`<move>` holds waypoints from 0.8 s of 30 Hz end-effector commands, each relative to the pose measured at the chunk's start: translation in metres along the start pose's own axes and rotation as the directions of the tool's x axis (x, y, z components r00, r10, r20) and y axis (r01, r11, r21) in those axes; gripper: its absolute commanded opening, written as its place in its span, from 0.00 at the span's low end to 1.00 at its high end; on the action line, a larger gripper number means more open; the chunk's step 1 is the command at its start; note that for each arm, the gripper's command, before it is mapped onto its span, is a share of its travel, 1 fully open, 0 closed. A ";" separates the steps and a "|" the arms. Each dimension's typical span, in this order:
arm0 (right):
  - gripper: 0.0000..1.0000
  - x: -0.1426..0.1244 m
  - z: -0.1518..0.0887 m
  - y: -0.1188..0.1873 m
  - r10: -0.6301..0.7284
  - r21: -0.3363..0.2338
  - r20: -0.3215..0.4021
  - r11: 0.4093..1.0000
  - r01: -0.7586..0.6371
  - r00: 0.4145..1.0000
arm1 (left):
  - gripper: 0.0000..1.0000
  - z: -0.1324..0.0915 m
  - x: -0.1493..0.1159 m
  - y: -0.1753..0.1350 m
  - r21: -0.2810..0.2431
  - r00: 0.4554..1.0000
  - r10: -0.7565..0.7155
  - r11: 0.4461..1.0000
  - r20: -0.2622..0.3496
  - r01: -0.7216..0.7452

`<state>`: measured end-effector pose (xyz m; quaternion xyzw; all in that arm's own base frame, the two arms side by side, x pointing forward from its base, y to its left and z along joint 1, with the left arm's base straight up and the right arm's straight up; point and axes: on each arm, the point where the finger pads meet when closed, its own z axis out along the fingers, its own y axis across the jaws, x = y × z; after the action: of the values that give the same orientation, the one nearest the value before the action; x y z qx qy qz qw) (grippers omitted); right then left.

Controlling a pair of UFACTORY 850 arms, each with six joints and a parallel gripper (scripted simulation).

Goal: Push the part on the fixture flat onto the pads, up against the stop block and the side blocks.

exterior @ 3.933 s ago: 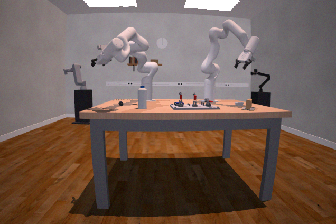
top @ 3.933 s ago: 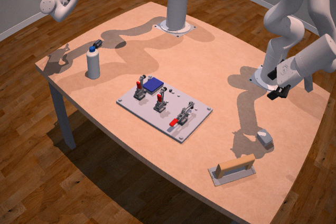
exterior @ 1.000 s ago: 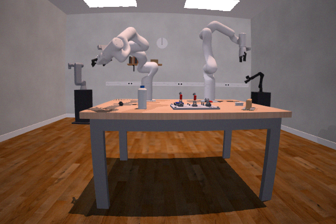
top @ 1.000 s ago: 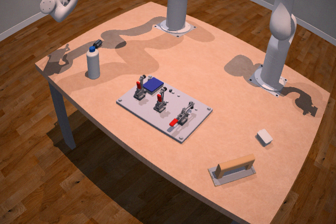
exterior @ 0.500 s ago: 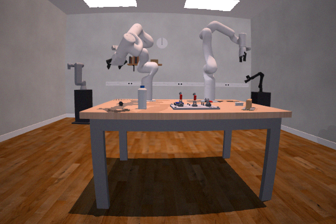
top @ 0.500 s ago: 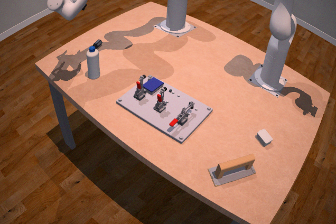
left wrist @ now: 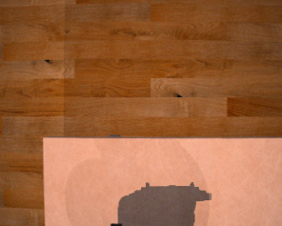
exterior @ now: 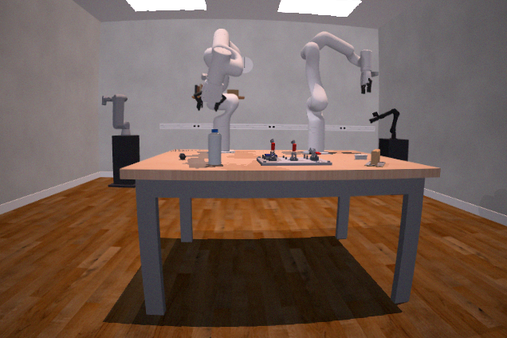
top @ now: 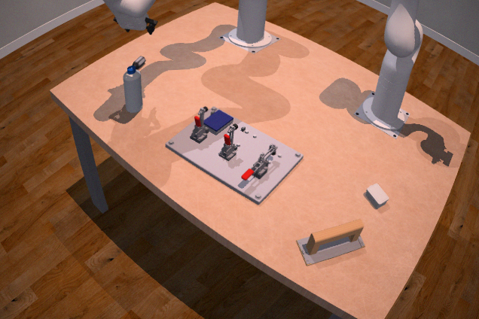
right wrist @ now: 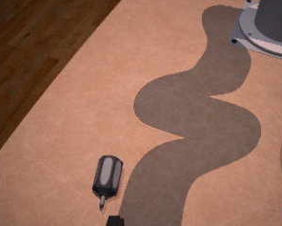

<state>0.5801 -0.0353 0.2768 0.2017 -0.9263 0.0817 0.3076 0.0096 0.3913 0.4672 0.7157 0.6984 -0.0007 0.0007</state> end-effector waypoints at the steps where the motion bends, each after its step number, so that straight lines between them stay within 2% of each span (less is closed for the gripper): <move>1: 1.00 -0.025 -0.005 0.068 0.081 -0.017 0.160 0.997 -0.080 0.984 | 1.00 -0.001 0.000 0.000 0.000 1.000 0.000 1.000 -0.002 0.000; 4: 1.00 -0.027 -0.006 0.077 0.081 -0.017 0.160 0.997 -0.080 0.984 | 1.00 -0.001 0.000 0.000 0.000 1.000 0.000 1.000 -0.002 0.000; 5: 1.00 -0.041 -0.008 0.112 0.125 -0.045 0.226 0.992 -0.117 0.966 | 1.00 -0.001 0.000 0.000 0.000 1.000 0.000 1.000 -0.002 0.000; 6: 1.00 -0.041 -0.008 0.112 0.125 -0.045 0.226 0.992 -0.117 0.966 | 1.00 -0.001 0.000 0.000 0.000 1.000 0.000 1.000 -0.002 0.000; 7: 1.00 -0.049 -0.010 0.131 0.166 -0.074 0.286 0.986 -0.151 0.944 | 1.00 -0.001 0.000 0.000 0.000 1.000 0.000 1.000 -0.002 0.000; 9: 1.00 -0.053 -0.011 0.144 0.166 -0.074 0.286 0.986 -0.151 0.944 | 1.00 -0.001 0.000 0.000 0.000 1.000 0.000 1.000 -0.002 0.000; 10: 1.00 -0.060 -0.012 0.162 0.204 -0.104 0.338 0.978 -0.179 0.919 | 1.00 -0.001 0.000 0.000 0.000 1.000 0.000 1.000 -0.002 0.000; 12: 1.00 -0.063 -0.013 0.175 0.204 -0.104 0.338 0.978 -0.179 0.919 | 1.00 -0.001 0.000 0.000 0.000 1.000 0.000 1.000 -0.002 0.000; 13: 1.00 -0.072 -0.014 0.196 0.238 -0.129 0.384 0.971 -0.203 0.892 | 1.00 -0.001 0.000 0.000 0.000 1.000 0.000 1.000 -0.002 0.000; 14: 1.00 -0.074 -0.015 0.202 0.238 -0.129 0.384 0.971 -0.203 0.892 | 1.00 -0.001 0.000 0.000 0.000 1.000 0.000 1.000 -0.002 0.000; 15: 1.00 -0.080 -0.016 0.218 0.269 -0.156 0.422 0.962 -0.223 0.866 | 1.00 -0.001 0.000 0.000 0.000 1.000 0.000 1.000 -0.002 0.000; 17: 1.00 -0.082 -0.016 0.226 0.269 -0.156 0.422 0.962 -0.223 0.866 | 1.00 -0.001 0.000 0.000 0.000 1.000 0.000 1.000 -0.002 0.000; 18: 1.00 -0.091 -0.018 0.248 0.296 -0.178 0.456 0.954 -0.240 0.840 | 1.00 -0.001 0.000 0.000 0.000 1.000 0.000 1.000 -0.002 0.000; 21: 1.00 -0.091 -0.018 0.248 0.296 -0.178 0.456 0.954 -0.240 0.840 | 1.00 -0.001 0.000 0.000 0.000 1.000 0.000 1.000 -0.002 0.000; 24: 1.00 -0.107 -0.021 0.293 0.350 -0.228 0.519 0.936 -0.269 0.780 | 1.00 -0.001 0.000 0.000 0.000 1.000 0.000 1.000 -0.002 0.000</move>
<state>0.5481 0.2187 0.2307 0.0680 -0.9945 0.0146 0.0780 0.0096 0.3913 0.4672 0.7157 0.6984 -0.0007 0.0007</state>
